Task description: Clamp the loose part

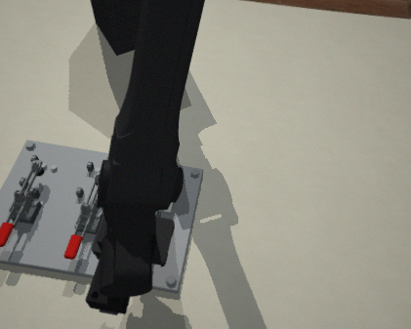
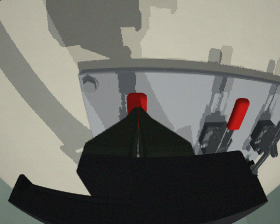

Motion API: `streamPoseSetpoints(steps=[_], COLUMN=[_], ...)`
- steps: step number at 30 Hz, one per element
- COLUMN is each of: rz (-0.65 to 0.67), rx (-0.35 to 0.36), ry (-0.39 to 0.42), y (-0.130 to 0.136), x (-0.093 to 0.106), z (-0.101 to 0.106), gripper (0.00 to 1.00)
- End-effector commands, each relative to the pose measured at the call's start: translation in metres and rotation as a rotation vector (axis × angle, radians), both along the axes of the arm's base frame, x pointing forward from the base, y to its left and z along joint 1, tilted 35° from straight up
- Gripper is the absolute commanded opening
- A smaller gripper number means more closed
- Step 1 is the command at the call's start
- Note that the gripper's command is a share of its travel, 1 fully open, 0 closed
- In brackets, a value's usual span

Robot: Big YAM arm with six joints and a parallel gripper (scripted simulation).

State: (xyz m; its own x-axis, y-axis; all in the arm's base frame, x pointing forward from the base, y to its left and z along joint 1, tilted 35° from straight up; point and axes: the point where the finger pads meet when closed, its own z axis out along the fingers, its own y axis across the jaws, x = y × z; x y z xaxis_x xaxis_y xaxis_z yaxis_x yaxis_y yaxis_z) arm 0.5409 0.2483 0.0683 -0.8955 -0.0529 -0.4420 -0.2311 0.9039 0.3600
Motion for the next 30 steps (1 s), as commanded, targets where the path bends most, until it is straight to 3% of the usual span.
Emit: streamPoseSetpoints(steps=[1, 5, 20, 30], rz=[0.015, -0.002, -0.002, -0.007], rx=[0.006, 0.003, 0.005, 0.006], ry=[-0.028, -0.019, -0.027, -0.021], y=[0.004, -0.013, -0.03, -0.036], x=[-0.001, -0.004, -0.018, -0.025], z=[0.021, 0.025, 0.063, 0.072], gripper=[0.0, 0.0, 0.0, 0.0])
